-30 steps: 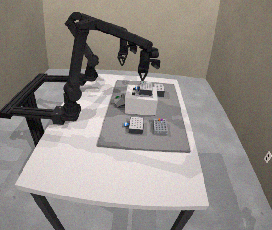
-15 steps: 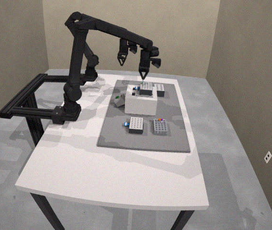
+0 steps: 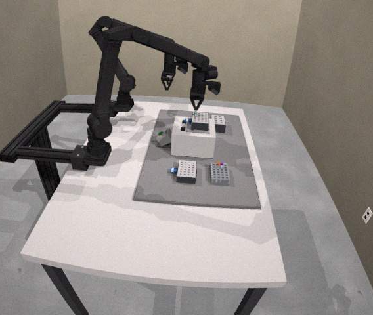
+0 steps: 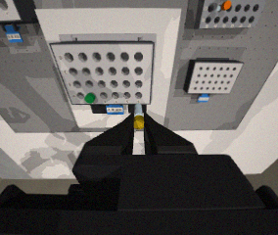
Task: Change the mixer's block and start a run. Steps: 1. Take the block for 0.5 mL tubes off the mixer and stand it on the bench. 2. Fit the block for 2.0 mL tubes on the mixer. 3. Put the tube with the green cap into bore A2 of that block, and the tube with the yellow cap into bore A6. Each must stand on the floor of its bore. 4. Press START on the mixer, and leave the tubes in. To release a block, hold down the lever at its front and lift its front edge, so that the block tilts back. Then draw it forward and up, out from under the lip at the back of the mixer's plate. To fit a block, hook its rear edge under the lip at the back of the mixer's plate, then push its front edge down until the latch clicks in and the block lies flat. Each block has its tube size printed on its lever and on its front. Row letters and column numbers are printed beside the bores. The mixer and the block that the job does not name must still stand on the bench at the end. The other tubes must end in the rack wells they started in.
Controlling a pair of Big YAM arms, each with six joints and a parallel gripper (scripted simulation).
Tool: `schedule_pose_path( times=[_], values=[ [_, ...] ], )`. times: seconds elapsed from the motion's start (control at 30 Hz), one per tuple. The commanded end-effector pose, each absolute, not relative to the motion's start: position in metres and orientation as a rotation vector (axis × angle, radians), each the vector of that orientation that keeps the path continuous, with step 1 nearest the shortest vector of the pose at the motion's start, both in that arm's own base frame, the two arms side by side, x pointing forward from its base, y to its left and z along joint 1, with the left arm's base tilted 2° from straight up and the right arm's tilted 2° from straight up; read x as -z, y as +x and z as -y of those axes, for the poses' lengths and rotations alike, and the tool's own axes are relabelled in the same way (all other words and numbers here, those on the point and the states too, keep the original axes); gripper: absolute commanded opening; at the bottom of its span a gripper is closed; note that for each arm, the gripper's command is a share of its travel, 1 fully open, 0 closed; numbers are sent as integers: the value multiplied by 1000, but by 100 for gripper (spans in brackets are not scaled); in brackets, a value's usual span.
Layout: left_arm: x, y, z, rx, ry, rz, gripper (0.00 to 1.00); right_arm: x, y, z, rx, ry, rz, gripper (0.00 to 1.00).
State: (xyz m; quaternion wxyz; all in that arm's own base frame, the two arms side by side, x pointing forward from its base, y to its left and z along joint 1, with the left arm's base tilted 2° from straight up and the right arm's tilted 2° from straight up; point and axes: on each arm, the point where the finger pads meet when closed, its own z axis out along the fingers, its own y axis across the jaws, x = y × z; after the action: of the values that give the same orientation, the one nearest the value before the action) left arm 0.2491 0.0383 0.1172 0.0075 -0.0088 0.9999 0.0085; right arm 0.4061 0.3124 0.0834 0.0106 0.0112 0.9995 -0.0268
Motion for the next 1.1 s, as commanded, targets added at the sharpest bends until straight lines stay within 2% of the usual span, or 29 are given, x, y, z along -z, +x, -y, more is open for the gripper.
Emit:
schedule_pose_path(
  times=[0.0, 1.07],
  values=[
    [-143, 271, -41, -37, -38, -3057, 100, -79, 416, -312, 70, 32, -3109, 9],
    [-135, 264, -40, -35, -39, -3078, 100, -67, 414, -323, 68, 2, -3110, 9]
  ],
)
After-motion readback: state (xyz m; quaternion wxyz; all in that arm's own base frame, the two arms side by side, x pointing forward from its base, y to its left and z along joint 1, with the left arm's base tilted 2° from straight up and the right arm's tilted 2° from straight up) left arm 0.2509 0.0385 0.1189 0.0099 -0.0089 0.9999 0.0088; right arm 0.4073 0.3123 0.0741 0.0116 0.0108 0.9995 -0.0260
